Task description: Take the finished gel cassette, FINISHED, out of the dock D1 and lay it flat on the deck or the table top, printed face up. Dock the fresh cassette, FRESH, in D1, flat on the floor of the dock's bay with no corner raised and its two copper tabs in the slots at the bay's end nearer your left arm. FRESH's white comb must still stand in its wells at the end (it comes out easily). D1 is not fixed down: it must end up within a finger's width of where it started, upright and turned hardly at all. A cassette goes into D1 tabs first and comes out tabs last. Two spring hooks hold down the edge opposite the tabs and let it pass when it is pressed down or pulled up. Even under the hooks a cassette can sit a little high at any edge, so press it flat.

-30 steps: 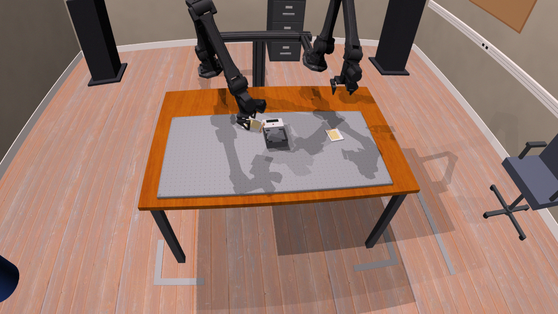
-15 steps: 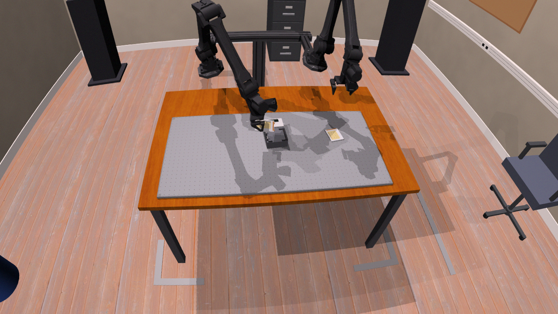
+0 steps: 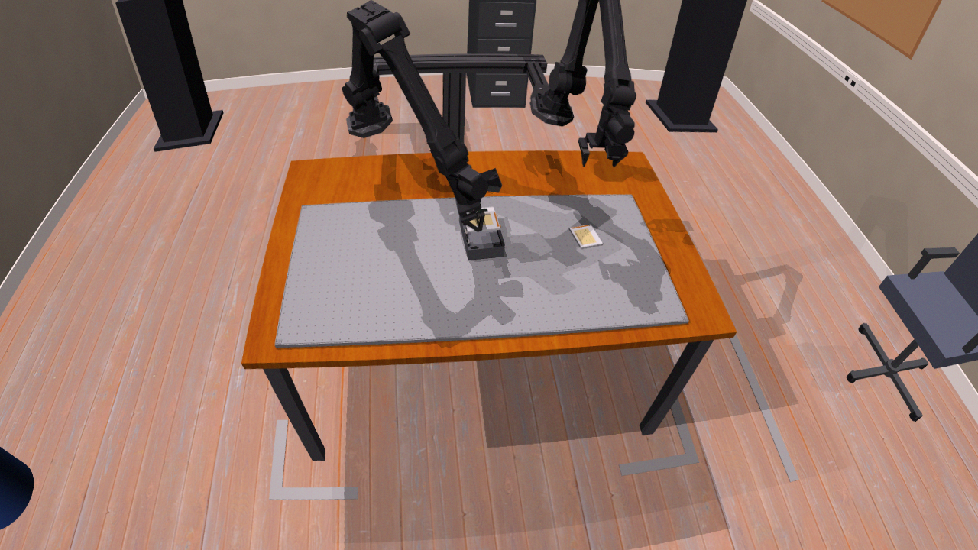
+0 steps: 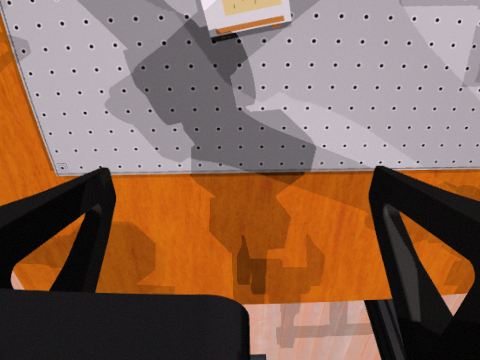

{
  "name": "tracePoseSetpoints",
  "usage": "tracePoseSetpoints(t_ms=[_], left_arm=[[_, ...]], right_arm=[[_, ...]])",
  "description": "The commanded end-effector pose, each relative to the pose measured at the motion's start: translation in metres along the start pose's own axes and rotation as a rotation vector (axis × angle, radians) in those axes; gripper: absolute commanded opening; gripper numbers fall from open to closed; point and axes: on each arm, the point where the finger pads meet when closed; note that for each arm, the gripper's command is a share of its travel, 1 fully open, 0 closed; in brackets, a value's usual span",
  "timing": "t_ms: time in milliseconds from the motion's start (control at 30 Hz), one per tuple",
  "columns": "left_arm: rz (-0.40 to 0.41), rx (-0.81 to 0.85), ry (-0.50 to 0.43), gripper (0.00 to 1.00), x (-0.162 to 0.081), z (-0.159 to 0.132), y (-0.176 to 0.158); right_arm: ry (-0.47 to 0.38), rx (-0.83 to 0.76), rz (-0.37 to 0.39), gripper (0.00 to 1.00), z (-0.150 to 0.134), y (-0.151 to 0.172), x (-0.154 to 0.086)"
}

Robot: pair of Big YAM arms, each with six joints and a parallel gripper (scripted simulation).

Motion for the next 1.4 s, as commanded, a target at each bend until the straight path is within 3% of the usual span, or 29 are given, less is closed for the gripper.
tracePoseSetpoints(t_ms=[0,400,1367], left_arm=[[-0.001,-0.004,-0.033,1.0,-0.013,0.017,-0.004],[-0.001,-0.004,-0.033,1.0,-0.013,0.017,-0.004],[-0.001,-0.004,-0.033,1.0,-0.013,0.017,-0.004]], right_arm=[[-0.024,-0.054,-0.037,0.0,0.023,-0.012,0.01],[-0.024,-0.054,-0.037,0.0,0.045,-0.006,0.029],[-0.022,0.012,-0.049,0.0,0.019,-0.007,0.002]])
Point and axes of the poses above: on each arm, the point where the finger pads meet when closed, its own x axis out along the fingers, its own y axis across the jaws, z = x × y, and after that the axes turned 11 degrees about -x, right-handed
